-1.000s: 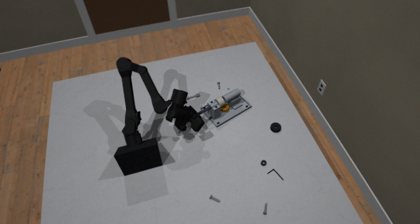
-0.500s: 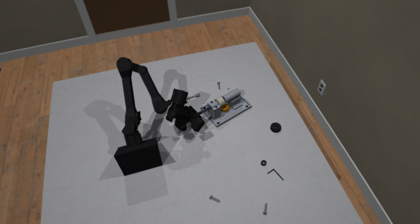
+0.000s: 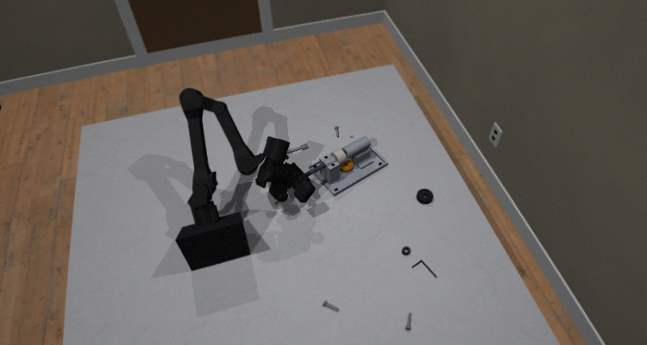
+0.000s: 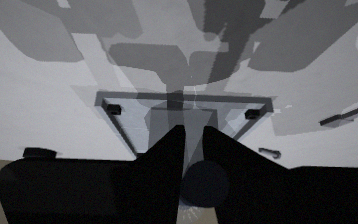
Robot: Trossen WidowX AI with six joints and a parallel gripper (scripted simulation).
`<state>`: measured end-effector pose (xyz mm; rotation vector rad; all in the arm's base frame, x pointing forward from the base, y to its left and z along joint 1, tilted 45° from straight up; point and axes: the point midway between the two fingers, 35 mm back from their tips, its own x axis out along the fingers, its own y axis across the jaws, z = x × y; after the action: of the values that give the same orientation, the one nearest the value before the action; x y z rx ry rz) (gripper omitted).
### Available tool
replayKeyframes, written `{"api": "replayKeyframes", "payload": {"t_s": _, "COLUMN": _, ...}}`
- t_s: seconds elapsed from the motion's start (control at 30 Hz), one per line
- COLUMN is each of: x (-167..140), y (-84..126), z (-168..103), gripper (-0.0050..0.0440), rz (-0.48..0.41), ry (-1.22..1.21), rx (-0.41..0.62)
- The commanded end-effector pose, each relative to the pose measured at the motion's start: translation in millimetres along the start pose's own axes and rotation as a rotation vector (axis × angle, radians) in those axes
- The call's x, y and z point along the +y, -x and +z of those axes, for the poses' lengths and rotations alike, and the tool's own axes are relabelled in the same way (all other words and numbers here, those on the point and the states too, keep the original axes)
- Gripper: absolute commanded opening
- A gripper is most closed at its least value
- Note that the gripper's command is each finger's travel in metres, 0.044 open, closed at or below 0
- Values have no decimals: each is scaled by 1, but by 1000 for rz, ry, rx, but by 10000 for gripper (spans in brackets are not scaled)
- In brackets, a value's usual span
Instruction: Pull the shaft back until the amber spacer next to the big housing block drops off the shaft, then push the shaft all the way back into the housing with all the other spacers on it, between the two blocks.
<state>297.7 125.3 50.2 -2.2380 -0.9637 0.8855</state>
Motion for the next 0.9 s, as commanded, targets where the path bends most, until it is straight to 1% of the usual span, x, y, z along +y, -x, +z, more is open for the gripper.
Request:
{"api": "replayKeyframes", "payload": {"t_s": 0.0, "x": 0, "y": -2, "z": -13, "gripper": -50, "rz": 1, "ry": 20, "rx": 25}}
{"api": "replayKeyframes", "payload": {"t_s": 0.87, "x": -1, "y": -8, "z": -19, "gripper": -50, "rz": 0, "ry": 16, "rx": 24}}
